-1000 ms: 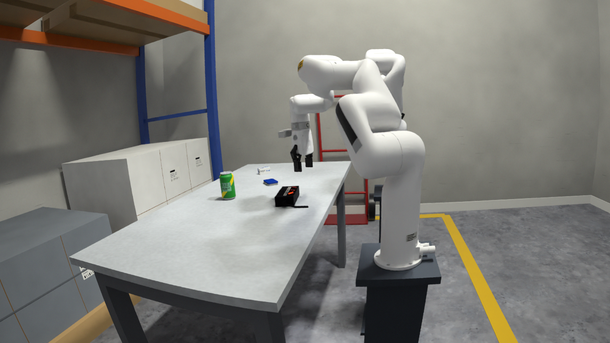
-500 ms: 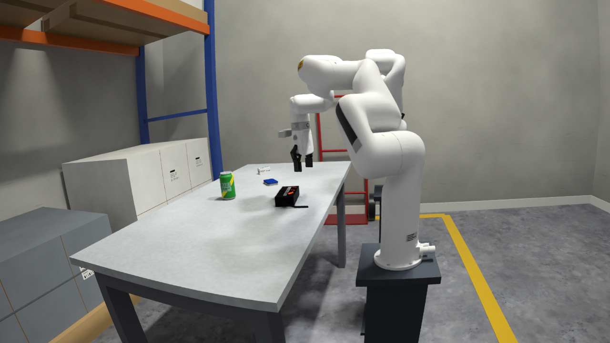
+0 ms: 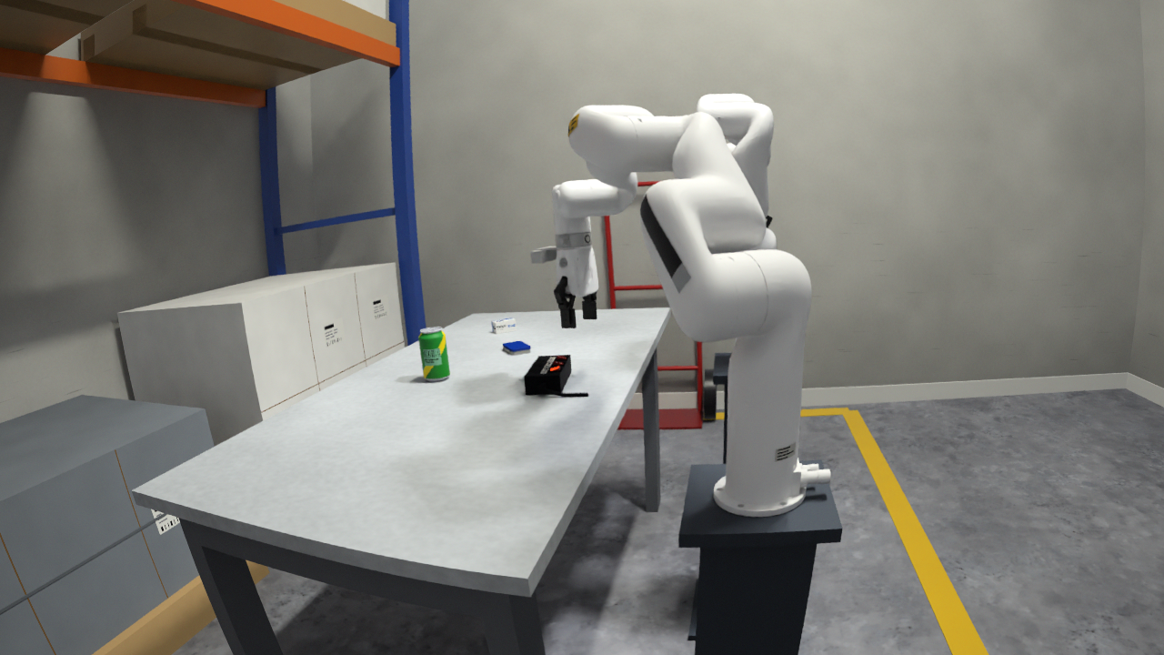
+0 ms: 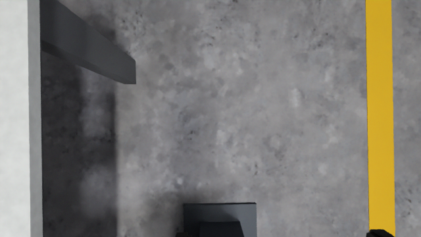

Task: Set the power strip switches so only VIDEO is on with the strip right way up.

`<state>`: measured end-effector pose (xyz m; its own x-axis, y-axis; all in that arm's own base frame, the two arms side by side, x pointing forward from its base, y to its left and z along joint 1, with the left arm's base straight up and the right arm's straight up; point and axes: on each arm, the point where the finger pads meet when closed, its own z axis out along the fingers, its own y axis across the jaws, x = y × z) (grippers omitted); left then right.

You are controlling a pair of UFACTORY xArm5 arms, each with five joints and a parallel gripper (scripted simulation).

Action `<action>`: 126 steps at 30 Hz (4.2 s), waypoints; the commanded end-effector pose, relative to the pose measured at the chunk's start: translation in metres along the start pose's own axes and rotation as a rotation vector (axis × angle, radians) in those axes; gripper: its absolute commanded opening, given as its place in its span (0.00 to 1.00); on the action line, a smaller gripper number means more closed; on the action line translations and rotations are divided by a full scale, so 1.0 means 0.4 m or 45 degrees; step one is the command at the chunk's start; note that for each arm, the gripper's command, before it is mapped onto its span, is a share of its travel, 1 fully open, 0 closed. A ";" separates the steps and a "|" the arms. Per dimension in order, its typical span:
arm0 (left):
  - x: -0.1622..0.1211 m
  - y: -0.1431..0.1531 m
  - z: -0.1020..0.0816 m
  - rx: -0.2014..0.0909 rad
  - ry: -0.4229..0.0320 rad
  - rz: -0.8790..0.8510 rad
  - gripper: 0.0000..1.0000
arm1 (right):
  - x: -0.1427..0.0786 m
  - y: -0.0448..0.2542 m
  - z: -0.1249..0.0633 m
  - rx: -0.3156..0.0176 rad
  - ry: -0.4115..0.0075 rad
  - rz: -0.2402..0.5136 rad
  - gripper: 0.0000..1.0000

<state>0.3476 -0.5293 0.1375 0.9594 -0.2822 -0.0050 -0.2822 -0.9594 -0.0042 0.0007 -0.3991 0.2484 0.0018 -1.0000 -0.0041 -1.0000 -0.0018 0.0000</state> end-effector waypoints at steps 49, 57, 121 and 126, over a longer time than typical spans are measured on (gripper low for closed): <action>0.161 -0.099 -0.115 -0.011 0.011 -0.339 1.00 | 0.002 0.000 -0.004 0.000 0.005 0.000 1.00; 0.155 -0.102 -0.101 -0.012 0.010 -0.532 1.00 | 0.002 0.000 -0.004 0.000 0.005 0.000 1.00; 0.062 -0.148 0.047 -0.017 -0.001 -2.490 0.00 | 0.002 0.000 -0.004 0.000 0.005 0.000 1.00; 0.062 -0.148 0.047 -0.017 -0.001 -2.490 0.00 | 0.002 0.000 -0.004 0.000 0.005 0.000 1.00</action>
<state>0.3873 -0.4784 0.1162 -0.0964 0.9953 0.0006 0.9953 0.0964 -0.0004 0.0007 -0.3991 0.2484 0.0018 -1.0000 -0.0041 -1.0000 -0.0018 0.0000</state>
